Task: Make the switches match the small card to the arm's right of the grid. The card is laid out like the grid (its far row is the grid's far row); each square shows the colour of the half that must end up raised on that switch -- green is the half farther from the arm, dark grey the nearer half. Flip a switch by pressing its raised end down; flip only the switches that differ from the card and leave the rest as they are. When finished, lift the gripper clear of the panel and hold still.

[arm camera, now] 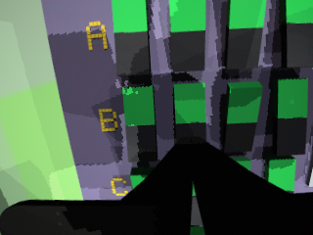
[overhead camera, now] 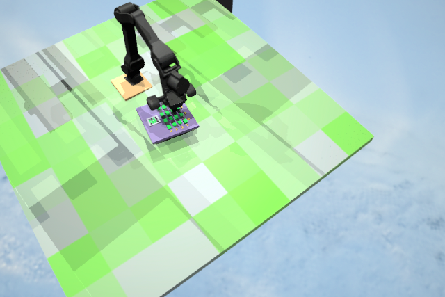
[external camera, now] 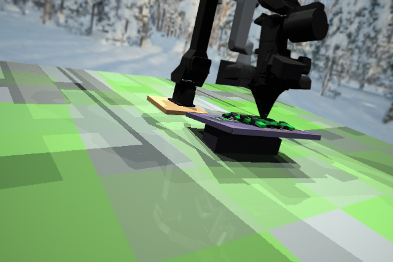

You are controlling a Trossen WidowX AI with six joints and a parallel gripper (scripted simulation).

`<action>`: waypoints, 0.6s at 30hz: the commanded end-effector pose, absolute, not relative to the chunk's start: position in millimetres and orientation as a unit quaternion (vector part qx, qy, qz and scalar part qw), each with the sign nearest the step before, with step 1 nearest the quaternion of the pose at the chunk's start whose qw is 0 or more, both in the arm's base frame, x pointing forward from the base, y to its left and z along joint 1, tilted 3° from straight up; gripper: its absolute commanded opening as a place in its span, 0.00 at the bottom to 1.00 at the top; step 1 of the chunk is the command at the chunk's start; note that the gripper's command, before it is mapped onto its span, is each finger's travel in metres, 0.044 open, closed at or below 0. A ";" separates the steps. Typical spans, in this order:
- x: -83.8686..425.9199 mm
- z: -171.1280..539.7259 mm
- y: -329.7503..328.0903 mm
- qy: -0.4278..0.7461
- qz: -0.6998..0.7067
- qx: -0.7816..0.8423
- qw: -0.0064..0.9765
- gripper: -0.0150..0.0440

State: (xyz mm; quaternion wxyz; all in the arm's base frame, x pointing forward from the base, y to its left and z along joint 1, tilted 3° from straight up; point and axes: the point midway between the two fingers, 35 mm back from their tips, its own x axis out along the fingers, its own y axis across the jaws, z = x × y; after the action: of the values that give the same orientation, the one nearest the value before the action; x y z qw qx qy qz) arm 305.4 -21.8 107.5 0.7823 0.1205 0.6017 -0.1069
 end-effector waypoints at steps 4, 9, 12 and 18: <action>305.7 106.3 -22.4 0.601 -0.108 0.119 0.783 0.25; 305.9 105.6 -22.4 0.601 -0.108 0.119 0.783 0.25; 306.0 105.2 -22.5 0.601 -0.108 0.119 0.783 0.25; 306.2 104.4 -22.5 0.601 -0.108 0.119 0.783 0.25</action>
State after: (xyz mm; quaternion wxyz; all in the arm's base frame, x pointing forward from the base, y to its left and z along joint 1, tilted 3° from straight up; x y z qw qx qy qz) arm 305.8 -21.8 105.1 0.7822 0.1205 0.6018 -0.1069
